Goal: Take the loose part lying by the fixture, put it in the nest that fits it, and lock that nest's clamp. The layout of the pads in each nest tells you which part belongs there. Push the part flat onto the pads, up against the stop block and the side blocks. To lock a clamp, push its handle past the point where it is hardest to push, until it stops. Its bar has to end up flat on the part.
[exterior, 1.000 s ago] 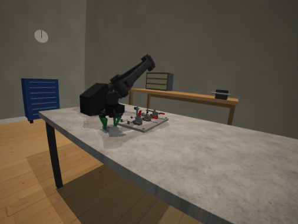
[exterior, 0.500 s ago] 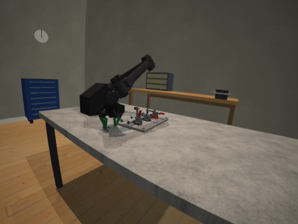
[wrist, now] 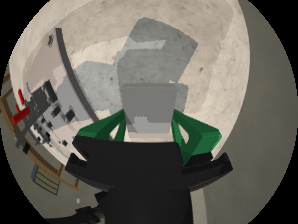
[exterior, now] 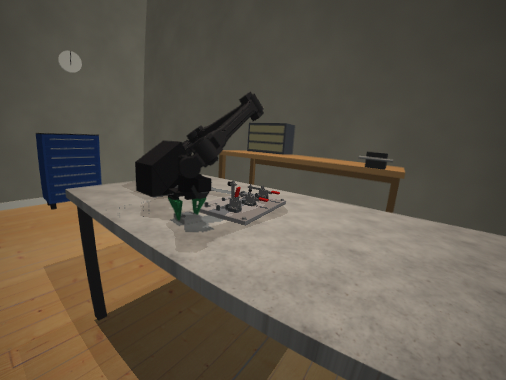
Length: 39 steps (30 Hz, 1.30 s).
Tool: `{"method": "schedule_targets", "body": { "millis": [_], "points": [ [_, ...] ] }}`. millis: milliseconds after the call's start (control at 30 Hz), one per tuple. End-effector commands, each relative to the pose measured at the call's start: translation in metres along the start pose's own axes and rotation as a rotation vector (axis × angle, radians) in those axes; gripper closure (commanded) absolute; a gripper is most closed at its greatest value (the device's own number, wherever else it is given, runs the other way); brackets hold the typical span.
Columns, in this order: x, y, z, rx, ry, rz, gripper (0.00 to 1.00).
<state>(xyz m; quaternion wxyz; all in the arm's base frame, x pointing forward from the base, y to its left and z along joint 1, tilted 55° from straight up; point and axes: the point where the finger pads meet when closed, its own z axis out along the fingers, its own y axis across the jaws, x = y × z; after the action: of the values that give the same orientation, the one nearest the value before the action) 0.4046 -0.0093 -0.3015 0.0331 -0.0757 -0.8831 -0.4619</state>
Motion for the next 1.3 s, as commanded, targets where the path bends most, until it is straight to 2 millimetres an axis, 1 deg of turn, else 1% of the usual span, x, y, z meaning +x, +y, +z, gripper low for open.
{"method": "schedule_targets", "body": {
  "millis": [0, 167, 233, 333, 733, 800, 1067, 1267],
  "points": [
    [-0.003, 0.0, -0.02, 0.002, -0.025, 0.001, 1.0],
    [-0.011, -0.001, -0.033, 0.007, -0.035, -0.012, 1.0],
    [-0.011, -0.001, -0.033, 0.007, -0.035, -0.012, 1.0],
    [-0.019, -0.001, -0.044, 0.012, -0.044, -0.025, 1.0],
    [-0.019, -0.002, -0.093, 0.017, -0.047, -0.028, 1.0],
    [-0.019, -0.002, -0.093, 0.017, -0.047, -0.028, 1.0],
    [-0.019, -0.002, -0.125, 0.02, -0.048, -0.029, 1.0],
    [-0.019, -0.002, -0.139, 0.021, -0.049, -0.03, 1.0]
  ]
}}
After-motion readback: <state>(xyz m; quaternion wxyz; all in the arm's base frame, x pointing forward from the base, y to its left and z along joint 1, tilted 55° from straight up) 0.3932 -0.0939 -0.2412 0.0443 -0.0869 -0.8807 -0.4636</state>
